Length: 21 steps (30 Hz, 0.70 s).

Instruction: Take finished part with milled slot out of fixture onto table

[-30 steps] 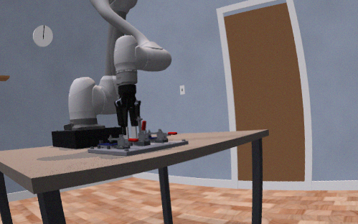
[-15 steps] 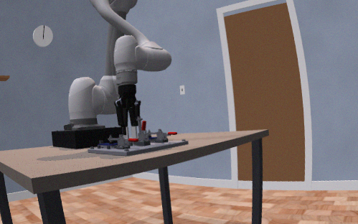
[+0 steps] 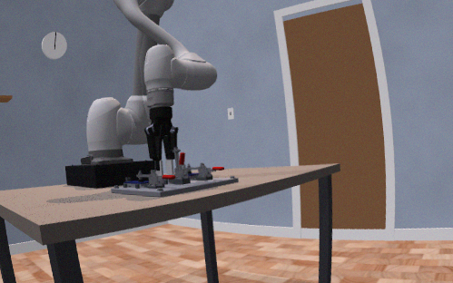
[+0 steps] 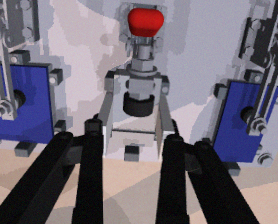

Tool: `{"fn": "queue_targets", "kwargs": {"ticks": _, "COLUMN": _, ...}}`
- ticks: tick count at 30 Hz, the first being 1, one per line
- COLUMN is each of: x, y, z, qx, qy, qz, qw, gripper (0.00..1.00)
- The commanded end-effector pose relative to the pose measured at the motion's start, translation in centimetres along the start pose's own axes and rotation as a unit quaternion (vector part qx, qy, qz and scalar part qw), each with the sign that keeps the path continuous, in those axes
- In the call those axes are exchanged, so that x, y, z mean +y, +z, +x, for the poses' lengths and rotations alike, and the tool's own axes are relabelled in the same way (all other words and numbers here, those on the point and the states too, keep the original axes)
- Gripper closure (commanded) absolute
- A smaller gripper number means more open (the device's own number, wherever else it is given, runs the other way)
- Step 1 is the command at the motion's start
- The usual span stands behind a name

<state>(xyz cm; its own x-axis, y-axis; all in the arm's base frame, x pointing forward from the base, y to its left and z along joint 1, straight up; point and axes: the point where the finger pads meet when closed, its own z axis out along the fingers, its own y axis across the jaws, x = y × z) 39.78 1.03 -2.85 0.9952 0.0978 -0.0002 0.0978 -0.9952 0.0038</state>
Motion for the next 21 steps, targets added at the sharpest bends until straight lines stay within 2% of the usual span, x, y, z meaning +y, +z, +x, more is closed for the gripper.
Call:
{"fn": "queue_targets", "kwargs": {"ticks": 1, "x": -0.01, "y": 0.02, "z": -0.01, "qx": 0.0, "qy": 0.0, "qz": 0.0, "qw": 1.0, "gripper": 1.0}}
{"fn": "queue_targets", "kwargs": {"ticks": 21, "x": 0.0, "y": -0.62, "z": -0.01, "qx": 0.0, "qy": 0.0, "qz": 0.0, "qw": 1.0, "gripper": 1.0}}
